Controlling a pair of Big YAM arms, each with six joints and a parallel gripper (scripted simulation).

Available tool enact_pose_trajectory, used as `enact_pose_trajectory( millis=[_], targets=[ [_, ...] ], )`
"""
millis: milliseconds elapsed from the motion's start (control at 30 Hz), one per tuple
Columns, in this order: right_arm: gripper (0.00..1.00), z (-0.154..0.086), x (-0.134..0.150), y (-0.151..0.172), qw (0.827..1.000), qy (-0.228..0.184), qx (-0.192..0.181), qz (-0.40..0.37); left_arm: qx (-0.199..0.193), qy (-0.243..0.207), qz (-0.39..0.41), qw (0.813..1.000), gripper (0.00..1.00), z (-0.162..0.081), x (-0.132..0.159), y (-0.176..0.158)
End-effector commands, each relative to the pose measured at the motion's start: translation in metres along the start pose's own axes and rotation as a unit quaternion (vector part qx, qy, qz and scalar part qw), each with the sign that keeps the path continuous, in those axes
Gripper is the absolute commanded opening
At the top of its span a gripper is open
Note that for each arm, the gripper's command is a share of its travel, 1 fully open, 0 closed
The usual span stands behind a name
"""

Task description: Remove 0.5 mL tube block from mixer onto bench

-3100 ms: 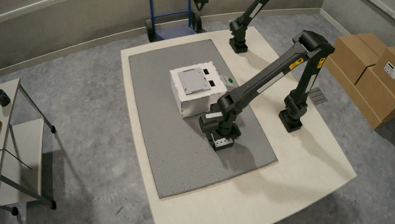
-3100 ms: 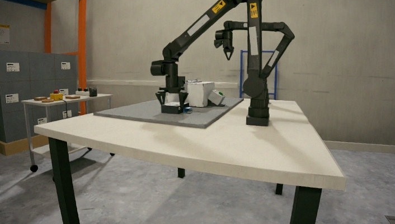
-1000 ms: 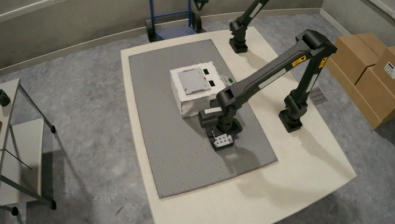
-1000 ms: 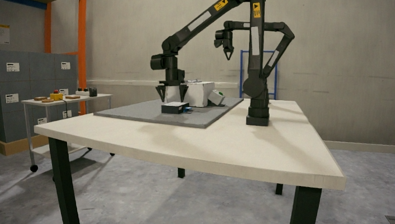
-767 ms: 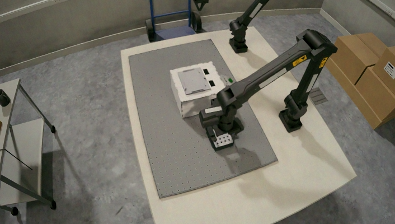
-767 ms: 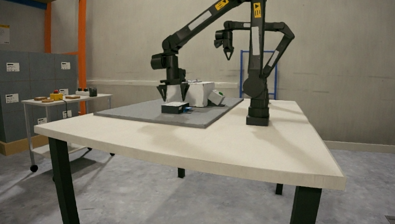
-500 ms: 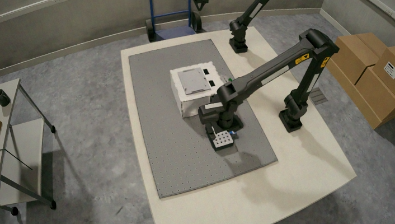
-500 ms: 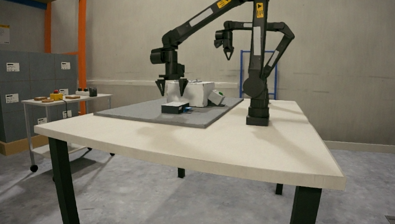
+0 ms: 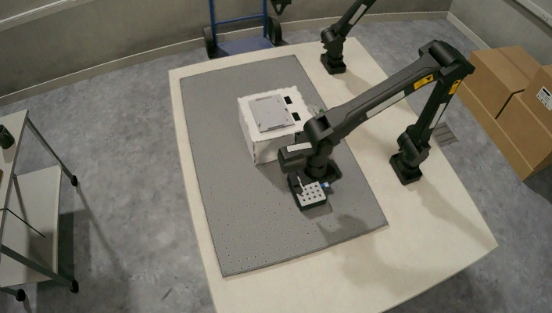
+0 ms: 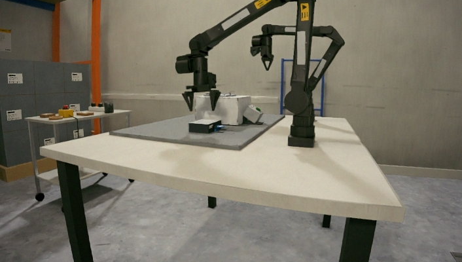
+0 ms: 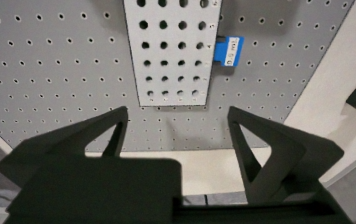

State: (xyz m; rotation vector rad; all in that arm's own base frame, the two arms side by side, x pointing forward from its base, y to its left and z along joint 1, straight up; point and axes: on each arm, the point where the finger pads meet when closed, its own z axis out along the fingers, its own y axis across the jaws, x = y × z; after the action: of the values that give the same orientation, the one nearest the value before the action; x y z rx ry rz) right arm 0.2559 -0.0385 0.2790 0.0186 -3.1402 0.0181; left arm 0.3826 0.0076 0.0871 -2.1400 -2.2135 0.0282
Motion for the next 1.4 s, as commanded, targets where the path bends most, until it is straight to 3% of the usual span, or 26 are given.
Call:
enact_pose_trajectory(
  millis=[0, 500, 733, 967, 1200, 1367],
  targets=[
    [0.0, -0.023, -0.009, -0.004, 1.0, -0.026, 0.005, 0.005, -0.031, -0.002, 0.001, 1.0, 1.0, -0.033, 0.007, 0.014],
    [0.0, -0.027, -0.012, -0.005, 0.999, -0.031, 0.005, 0.005, -0.036, -0.002, -0.009, 0.999, 1.0, -0.058, 0.005, 0.016],
    [0.0, -0.016, -0.006, -0.004, 1.0, -0.017, 0.003, 0.005, -0.038, -0.002, -0.012, 0.999, 1.0, -0.073, 0.008, 0.016],
    [0.0, -0.008, -0.002, -0.003, 1.0, -0.007, 0.002, 0.005, -0.026, -0.001, -0.007, 1.0, 1.0, -0.07, 0.005, 0.012],
    [0.0, 0.001, 0.002, -0.002, 1.0, 0.005, 0.0, 0.005, -0.038, -0.001, -0.001, 0.999, 1.0, -0.092, 0.001, 0.013],
    [0.0, -0.005, -0.001, -0.003, 1.0, -0.004, 0.001, 0.005, -0.04, -0.001, -0.002, 0.999, 1.0, -0.103, 0.002, 0.013]
  ],
)
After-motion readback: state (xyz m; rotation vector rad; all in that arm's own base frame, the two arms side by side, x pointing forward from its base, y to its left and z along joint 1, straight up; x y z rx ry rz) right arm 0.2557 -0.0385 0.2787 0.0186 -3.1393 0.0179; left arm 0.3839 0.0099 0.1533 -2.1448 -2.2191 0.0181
